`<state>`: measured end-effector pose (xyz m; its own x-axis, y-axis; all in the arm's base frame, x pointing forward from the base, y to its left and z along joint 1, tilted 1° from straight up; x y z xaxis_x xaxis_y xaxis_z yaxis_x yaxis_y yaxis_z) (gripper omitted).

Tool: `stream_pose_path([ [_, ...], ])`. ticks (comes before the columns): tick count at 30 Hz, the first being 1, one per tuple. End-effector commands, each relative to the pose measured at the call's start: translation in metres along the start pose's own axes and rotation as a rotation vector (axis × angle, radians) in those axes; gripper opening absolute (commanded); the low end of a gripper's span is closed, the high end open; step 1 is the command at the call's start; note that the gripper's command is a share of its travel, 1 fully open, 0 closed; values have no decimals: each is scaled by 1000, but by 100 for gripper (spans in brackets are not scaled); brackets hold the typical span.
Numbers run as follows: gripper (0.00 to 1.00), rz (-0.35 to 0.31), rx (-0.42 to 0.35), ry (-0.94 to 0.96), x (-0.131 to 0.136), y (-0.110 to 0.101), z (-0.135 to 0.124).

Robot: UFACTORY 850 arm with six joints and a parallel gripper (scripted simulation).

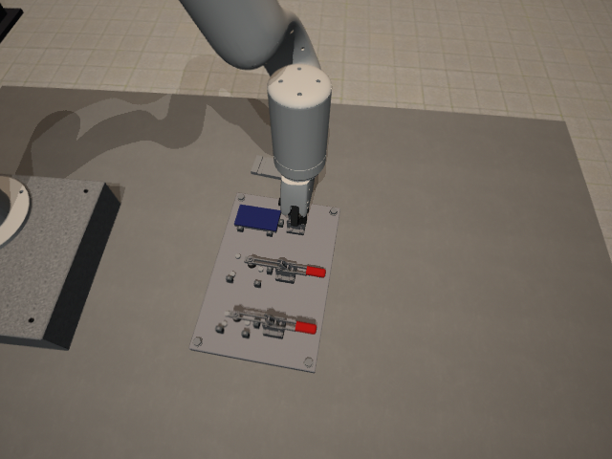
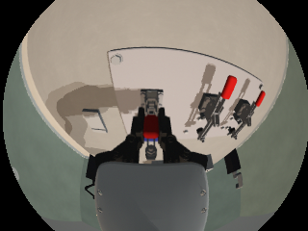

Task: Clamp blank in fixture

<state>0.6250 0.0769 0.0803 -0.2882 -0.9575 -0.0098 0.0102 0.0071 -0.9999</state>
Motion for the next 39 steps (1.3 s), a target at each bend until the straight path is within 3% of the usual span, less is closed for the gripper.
stream_pose_path([
  [1, 0, 1, 2, 0, 0, -1, 1],
  [39, 0, 1, 2, 0, -3, 0, 13],
])
Point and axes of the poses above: the point where the finger pads meet when closed, its own y axis out along the fingers, its own x axis across the jaws, z = x × y, the point moved 8 cm from there along -y, back along the fingers, and after that the axes turned 12 degrees about y, right-handed, at the moved point
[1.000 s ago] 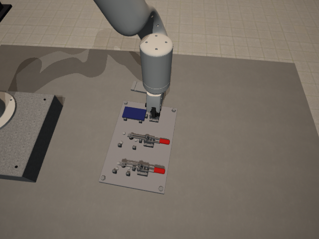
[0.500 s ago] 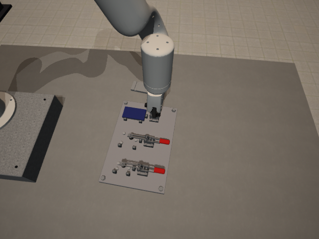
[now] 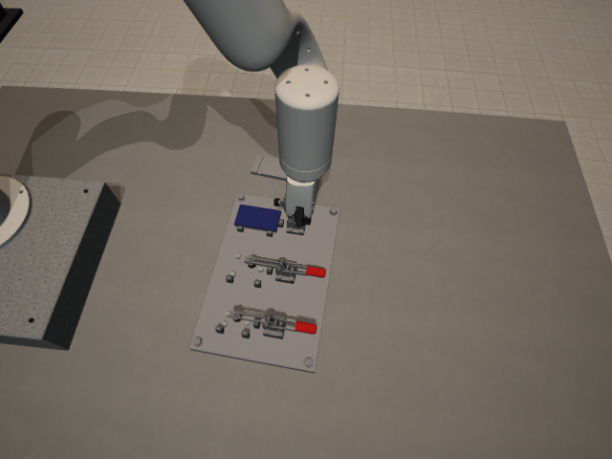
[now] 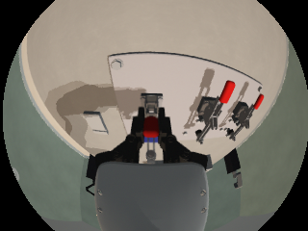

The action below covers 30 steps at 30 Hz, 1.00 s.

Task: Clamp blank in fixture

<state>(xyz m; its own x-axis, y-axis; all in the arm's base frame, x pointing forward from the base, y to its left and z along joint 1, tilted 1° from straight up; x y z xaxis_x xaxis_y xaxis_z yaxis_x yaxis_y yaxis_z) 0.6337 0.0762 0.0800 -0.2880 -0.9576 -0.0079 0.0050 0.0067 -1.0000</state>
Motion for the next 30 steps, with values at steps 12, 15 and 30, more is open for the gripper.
stream_pose_path([
  [12, 0, 3, 7, 0, -3, 1, 11],
  [15, 0, 3, 7, 0, -3, 2, 13],
  [30, 0, 3, 7, 0, -5, 7, 23],
])
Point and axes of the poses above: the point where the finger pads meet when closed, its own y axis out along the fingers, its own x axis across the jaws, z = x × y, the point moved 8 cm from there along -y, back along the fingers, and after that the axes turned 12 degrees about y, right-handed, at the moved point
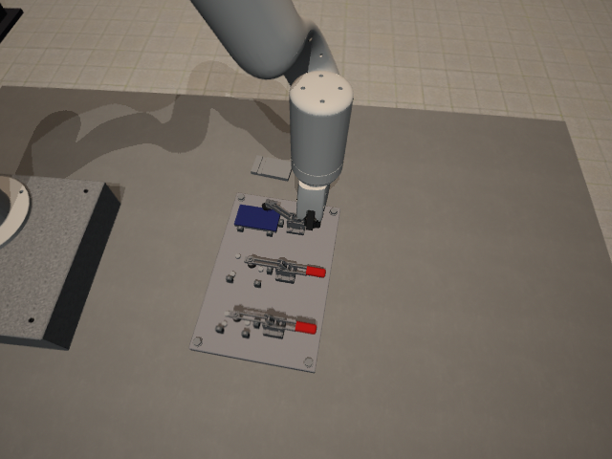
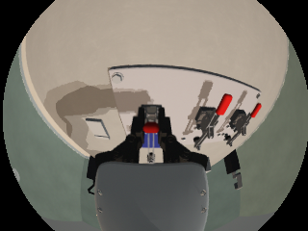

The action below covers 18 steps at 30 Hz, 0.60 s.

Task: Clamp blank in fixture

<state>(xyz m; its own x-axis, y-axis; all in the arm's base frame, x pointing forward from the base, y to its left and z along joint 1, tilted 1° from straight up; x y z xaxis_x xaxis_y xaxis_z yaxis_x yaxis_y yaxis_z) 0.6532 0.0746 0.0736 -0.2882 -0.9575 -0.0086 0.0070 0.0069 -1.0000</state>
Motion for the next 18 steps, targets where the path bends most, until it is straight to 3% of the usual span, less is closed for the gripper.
stream_pose_path([
  [1, 0, 2, 5, 0, -1, 1, 4],
  [18, 0, 2, 5, 0, -3, 10, 13],
])
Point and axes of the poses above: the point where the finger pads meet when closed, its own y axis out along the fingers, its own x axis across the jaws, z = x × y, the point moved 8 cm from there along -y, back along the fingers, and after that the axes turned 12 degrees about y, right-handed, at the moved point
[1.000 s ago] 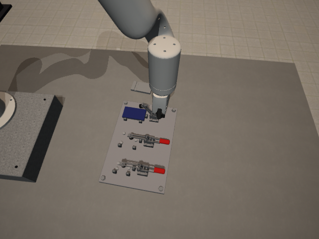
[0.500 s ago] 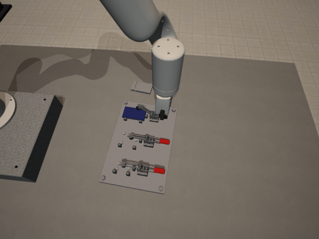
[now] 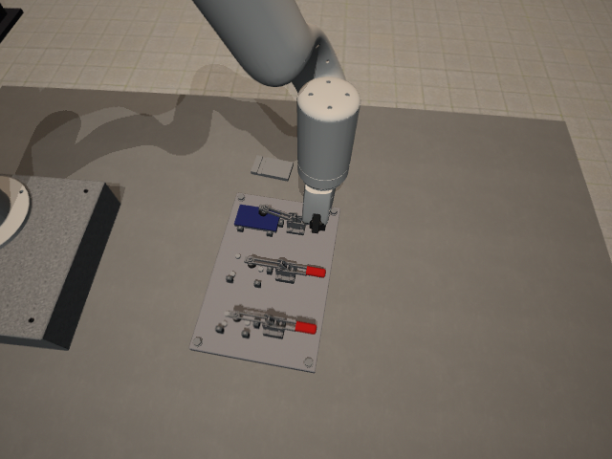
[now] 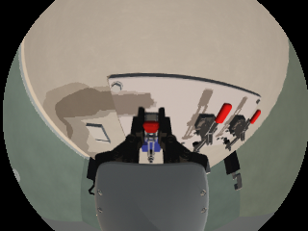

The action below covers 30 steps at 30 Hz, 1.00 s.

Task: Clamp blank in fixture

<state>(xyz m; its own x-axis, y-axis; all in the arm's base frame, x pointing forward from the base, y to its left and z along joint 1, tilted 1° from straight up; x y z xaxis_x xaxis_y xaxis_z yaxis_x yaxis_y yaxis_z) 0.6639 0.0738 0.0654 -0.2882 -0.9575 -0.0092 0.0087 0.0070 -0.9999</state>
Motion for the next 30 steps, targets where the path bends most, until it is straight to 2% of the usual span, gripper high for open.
stream_pose_path([
  [1, 0, 2, 4, 0, -1, 2, 3],
  [30, 0, 2, 4, 0, -2, 14, 10],
])
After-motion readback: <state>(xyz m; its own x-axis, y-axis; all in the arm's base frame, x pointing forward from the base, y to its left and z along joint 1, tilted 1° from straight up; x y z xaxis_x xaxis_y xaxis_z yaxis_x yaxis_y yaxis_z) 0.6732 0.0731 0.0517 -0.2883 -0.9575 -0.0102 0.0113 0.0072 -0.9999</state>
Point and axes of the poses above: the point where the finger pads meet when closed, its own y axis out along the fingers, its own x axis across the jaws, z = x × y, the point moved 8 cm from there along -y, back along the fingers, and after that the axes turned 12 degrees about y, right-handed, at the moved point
